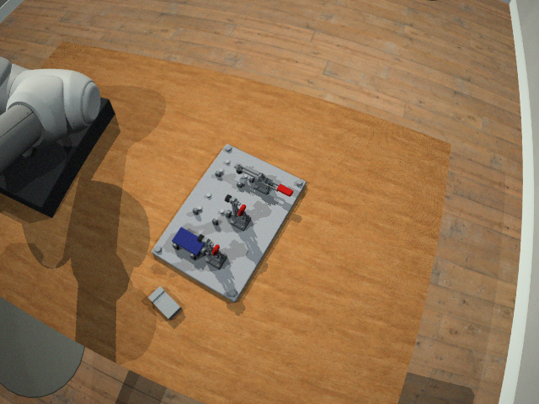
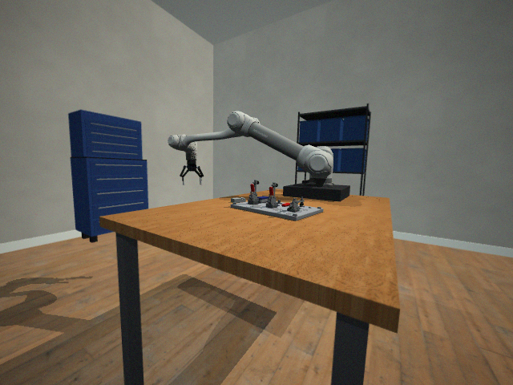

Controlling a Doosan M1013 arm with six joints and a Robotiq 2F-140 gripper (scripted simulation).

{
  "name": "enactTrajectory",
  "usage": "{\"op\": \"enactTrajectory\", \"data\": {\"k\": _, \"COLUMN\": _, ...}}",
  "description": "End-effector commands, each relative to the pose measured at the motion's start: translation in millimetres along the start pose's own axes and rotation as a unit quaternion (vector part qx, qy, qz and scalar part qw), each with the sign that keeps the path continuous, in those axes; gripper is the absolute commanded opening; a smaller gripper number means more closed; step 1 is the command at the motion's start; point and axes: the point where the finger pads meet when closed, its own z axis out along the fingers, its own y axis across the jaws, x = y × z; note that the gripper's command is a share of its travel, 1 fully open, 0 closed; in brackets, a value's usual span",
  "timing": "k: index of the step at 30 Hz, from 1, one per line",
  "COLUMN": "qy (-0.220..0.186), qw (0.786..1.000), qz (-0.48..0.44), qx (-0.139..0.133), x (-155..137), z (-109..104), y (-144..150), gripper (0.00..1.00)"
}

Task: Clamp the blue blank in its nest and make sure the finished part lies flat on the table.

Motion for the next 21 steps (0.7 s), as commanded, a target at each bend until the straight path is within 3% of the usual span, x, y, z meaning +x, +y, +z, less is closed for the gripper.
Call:
{"op": "enactTrajectory", "data": {"k": 1, "qy": 0.000, "qw": 1.000, "qz": 0.000, "qx": 0.000, "x": -0.1, "z": -0.4, "y": -0.1, "gripper": 1.00}}
{"op": "enactTrajectory", "data": {"k": 21, "qy": 0.001, "qw": 1.000, "qz": -0.009, "qx": -0.001, "x": -9.7, "z": -1.7, "y": -7.6, "gripper": 1.00}}
